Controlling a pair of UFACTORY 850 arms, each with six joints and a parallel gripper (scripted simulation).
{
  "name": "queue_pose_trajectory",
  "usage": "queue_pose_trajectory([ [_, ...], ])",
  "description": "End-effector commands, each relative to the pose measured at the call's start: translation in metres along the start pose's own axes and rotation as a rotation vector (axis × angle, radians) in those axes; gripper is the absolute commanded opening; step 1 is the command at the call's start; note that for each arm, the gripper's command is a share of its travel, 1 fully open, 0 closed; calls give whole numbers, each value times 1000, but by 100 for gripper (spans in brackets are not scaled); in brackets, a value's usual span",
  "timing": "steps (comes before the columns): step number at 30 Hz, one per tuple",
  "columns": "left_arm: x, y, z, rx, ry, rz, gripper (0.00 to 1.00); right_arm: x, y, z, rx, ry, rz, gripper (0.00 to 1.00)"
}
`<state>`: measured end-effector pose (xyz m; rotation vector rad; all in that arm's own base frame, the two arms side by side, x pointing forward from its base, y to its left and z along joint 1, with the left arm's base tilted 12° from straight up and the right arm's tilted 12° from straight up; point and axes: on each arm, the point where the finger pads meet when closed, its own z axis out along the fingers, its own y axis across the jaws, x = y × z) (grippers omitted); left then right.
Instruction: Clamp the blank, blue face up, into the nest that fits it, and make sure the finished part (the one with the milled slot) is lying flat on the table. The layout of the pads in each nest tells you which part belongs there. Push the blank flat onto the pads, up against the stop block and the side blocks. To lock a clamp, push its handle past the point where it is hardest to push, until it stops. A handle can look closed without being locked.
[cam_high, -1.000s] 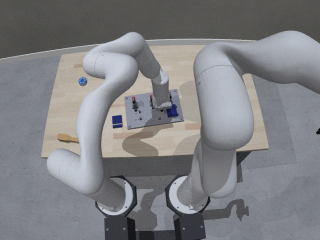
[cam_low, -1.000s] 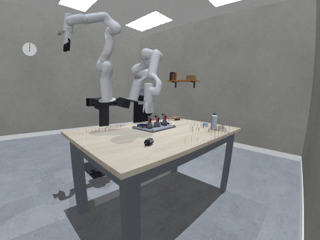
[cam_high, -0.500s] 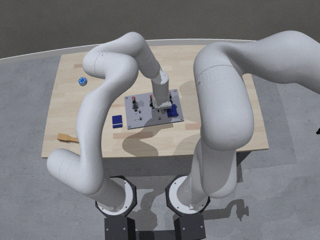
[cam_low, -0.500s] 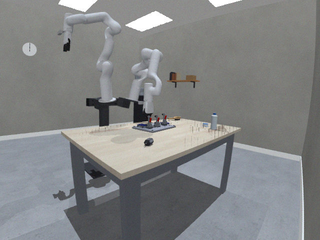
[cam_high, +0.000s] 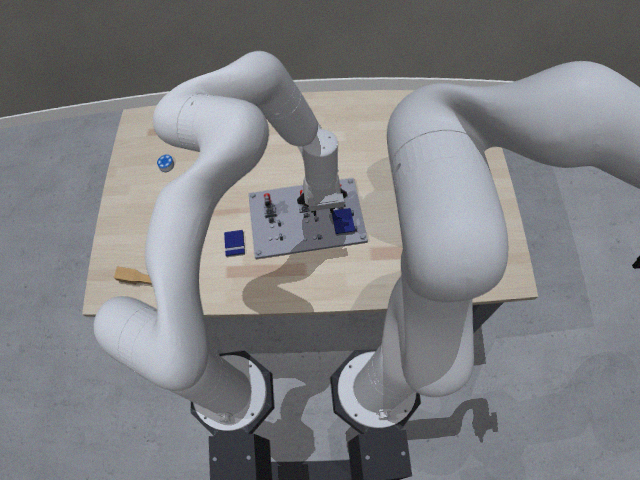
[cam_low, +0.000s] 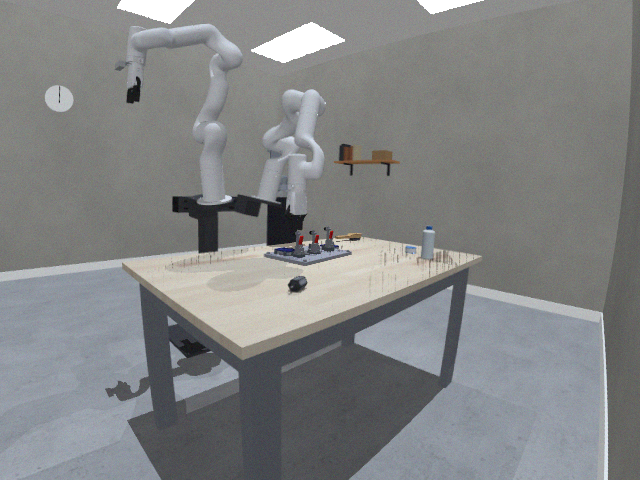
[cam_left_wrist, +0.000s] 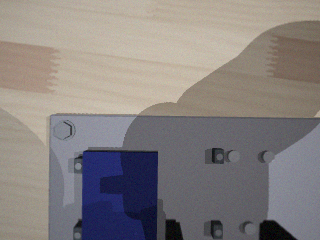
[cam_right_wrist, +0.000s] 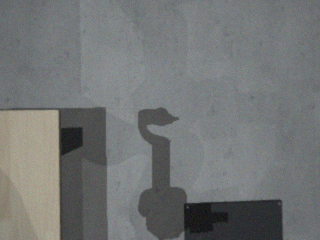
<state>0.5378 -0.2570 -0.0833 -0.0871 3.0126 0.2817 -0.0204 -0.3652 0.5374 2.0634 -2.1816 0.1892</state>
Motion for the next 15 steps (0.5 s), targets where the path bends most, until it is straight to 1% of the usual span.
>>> queue_pose_trajectory([
  [1, -1, 0, -30, 1, 2, 0, 48, 0, 0, -1, 0, 2, 0, 100],
  [5, -1, 0, -59, 1, 2, 0, 48, 0, 0, -1, 0, 2, 0, 100],
  [8, -1, 0, -74, 1, 2, 0, 48, 0, 0, -1, 0, 2, 0, 100],
  [11, -1, 0, -81, 1, 2, 0, 48, 0, 0, -1, 0, 2, 0, 100],
  [15, -1, 0, -82, 1, 2, 0, 48, 0, 0, -1, 0, 2, 0, 100],
])
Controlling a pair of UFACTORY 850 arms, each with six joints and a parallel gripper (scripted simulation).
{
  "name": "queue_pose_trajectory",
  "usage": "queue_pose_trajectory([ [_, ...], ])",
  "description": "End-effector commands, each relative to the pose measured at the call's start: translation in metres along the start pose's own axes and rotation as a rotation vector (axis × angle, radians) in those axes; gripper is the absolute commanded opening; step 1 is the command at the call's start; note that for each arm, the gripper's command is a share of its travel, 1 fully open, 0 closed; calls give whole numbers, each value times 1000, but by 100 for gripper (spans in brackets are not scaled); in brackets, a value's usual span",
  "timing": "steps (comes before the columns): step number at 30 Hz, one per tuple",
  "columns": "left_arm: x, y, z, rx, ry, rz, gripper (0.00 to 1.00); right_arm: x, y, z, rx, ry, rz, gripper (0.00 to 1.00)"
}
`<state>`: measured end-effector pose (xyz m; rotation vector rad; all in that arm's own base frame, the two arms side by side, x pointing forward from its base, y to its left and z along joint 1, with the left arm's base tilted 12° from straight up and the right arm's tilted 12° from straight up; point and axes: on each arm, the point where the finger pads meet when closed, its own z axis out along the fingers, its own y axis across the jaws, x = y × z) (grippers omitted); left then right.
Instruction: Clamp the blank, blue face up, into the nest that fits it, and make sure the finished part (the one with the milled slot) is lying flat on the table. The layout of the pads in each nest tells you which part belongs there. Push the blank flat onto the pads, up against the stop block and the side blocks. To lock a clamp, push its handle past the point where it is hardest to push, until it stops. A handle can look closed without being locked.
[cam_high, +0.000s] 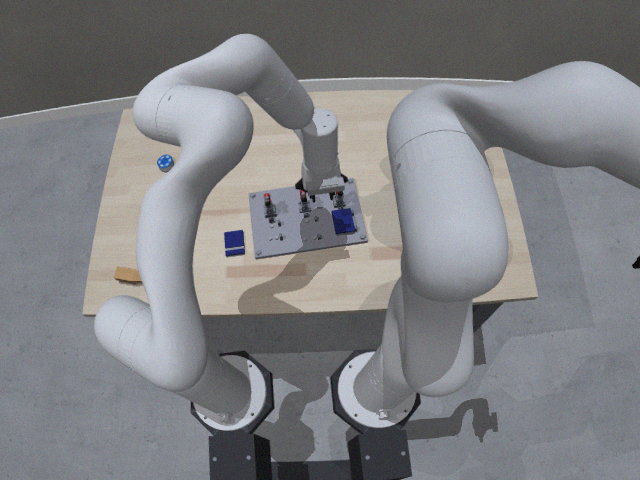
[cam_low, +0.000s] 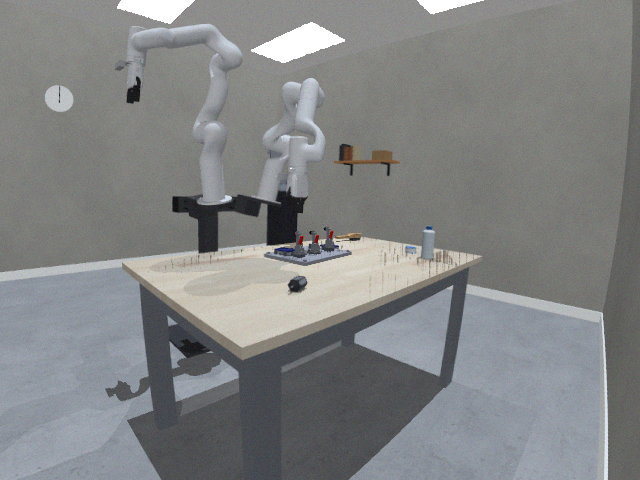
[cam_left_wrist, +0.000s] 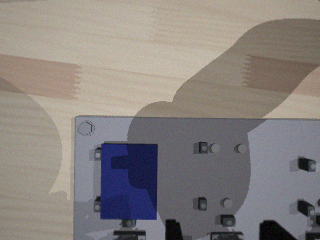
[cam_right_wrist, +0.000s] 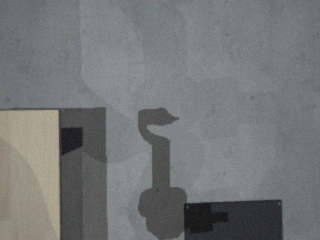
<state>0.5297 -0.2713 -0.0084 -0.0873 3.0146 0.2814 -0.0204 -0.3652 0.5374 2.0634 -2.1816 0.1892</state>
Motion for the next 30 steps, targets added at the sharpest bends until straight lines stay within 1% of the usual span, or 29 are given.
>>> queue_pose_trajectory([
  [1, -1, 0, -6, 1, 0, 0, 48, 0, 0, -1, 0, 2, 0, 100],
  [8, -1, -6, -6, 1, 0, 0, 48, 0, 0, -1, 0, 2, 0, 100],
  [18, -1, -41, -6, 1, 0, 0, 48, 0, 0, -1, 0, 2, 0, 100],
  [20, -1, -41, -6, 1, 0, 0, 48, 0, 0, -1, 0, 2, 0, 100],
  [25, -1, -56, -6, 1, 0, 0, 48, 0, 0, -1, 0, 2, 0, 100],
  [30, -1, -63, -6, 1, 0, 0, 48, 0, 0, -1, 0, 2, 0, 100],
])
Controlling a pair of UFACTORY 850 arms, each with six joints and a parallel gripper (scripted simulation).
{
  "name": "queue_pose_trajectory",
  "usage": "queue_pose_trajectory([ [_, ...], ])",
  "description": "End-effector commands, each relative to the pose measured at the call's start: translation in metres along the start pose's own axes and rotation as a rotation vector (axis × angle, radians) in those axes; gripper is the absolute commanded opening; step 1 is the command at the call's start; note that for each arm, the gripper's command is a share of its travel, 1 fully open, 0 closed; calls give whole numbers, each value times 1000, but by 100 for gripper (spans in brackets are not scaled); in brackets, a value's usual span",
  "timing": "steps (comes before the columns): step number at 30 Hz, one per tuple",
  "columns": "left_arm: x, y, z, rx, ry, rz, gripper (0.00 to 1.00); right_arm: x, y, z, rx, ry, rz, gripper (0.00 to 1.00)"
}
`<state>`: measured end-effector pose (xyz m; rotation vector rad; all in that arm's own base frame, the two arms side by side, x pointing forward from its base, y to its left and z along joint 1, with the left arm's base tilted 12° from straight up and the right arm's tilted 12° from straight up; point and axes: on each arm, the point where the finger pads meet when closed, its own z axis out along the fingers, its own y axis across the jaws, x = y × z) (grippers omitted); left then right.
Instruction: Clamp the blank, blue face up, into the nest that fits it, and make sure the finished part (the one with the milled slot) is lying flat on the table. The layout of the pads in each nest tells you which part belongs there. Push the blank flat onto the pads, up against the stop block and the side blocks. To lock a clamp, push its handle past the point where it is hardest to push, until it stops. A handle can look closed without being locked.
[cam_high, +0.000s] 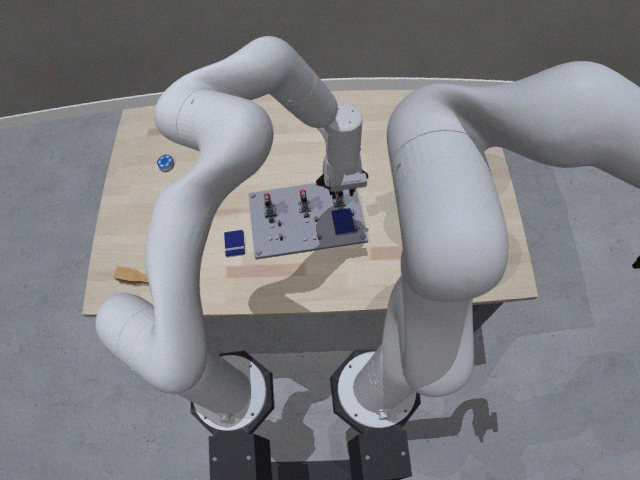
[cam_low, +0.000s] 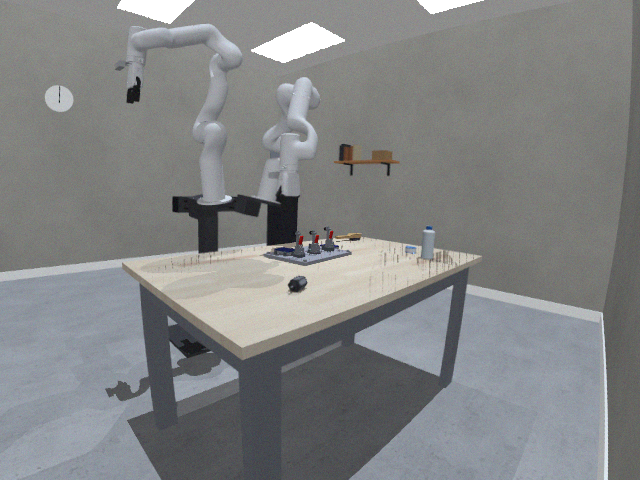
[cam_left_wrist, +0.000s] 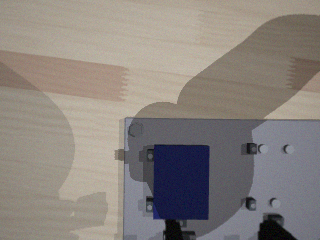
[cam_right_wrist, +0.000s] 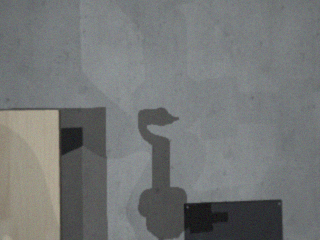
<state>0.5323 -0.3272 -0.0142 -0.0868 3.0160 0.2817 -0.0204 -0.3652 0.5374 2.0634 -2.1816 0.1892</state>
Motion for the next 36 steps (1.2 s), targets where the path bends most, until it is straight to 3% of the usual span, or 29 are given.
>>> queue_pose_trajectory([
  [1, -1, -7, -1, 1, -1, 0, 48, 0, 0, -1, 0, 2, 0, 100],
  [24, -1, -7, 3, 1, -1, 0, 48, 0, 0, -1, 0, 2, 0, 100],
  [36, -1, -7, 50, 1, -1, 0, 48, 0, 0, -1, 0, 2, 0, 100],
])
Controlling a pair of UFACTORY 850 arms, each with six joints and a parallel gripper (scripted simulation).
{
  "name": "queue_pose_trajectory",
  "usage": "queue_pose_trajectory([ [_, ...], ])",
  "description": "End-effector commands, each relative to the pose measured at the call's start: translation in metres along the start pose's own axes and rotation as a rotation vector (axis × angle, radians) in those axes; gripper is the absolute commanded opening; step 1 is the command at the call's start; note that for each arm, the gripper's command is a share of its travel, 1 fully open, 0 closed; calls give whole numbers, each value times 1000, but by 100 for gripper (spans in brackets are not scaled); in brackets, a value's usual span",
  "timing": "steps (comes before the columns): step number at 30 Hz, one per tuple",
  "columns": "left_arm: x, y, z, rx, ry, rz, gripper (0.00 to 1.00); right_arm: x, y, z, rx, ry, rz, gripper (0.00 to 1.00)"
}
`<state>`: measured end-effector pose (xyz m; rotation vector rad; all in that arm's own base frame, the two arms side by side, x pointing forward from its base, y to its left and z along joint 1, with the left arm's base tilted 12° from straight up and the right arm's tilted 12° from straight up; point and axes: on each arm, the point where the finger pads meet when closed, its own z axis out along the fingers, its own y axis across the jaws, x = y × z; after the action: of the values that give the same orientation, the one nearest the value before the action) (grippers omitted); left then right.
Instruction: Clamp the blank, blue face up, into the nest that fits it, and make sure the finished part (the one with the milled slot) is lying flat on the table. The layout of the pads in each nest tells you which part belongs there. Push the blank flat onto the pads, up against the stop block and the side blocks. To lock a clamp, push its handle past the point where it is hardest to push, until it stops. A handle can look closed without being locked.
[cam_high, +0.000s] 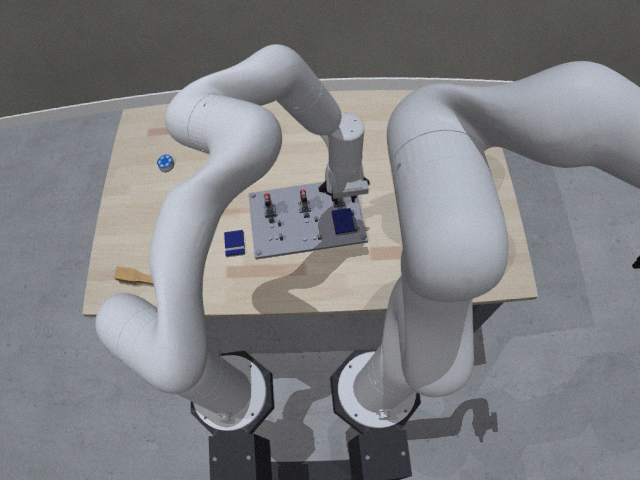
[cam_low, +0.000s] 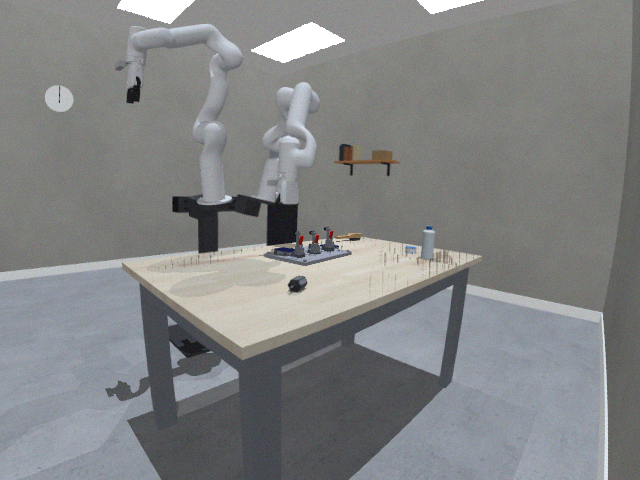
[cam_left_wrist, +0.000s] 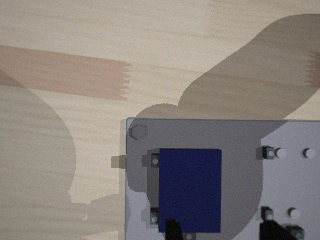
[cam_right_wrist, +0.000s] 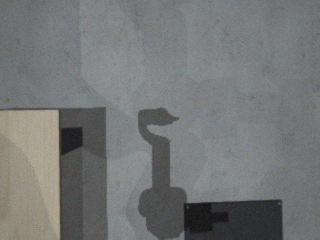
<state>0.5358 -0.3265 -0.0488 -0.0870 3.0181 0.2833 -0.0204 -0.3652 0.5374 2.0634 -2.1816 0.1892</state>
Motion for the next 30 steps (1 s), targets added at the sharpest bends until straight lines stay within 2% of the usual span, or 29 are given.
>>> queue_pose_trajectory([
  [1, -2, -1, 19, 2, -3, -1, 48, 0, 0, -1, 0, 2, 0, 100],
  [16, -7, -1, 25, 2, -3, -1, 48, 0, 0, -1, 0, 2, 0, 100],
  [22, -17, -1, 25, 2, -3, -1, 48, 0, 0, -1, 0, 2, 0, 100],
  [30, -51, -1, 25, 2, -3, -1, 48, 0, 0, -1, 0, 2, 0, 100],
])
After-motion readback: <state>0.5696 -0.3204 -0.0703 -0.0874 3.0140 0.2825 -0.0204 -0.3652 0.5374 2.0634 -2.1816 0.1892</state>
